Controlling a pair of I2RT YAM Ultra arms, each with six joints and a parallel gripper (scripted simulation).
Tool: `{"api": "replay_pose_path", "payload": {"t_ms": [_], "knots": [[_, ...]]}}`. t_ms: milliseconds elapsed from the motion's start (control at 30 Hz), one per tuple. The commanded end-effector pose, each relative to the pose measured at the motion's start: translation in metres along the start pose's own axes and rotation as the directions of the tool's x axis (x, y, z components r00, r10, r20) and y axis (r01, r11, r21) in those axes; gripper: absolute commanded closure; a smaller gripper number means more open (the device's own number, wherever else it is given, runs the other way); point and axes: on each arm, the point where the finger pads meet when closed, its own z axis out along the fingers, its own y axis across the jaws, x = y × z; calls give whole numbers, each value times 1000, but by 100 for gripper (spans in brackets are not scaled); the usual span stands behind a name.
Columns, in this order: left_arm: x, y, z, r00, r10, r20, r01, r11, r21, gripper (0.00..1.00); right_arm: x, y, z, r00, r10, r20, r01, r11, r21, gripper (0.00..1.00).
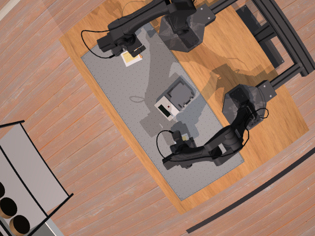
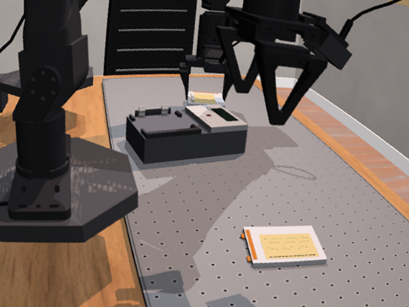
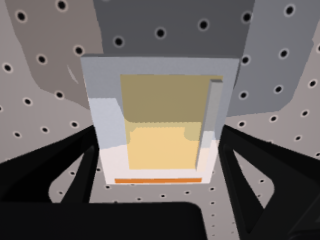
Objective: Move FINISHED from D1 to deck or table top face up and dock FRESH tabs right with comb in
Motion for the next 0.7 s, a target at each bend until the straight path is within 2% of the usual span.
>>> {"api": "replay_pose_path", "payload": {"t_ms": [0,667], "knots": [[0,1,-1,1000,-1,9,1,1000,-11,100,-6,-6,-11,1000,8,29,-9,1000,14,0],[-1,1,7,1000,5,9,-5,1000,-11,100,-6,-6,-11,1000,8,29,-9,1000,14,0]]}}
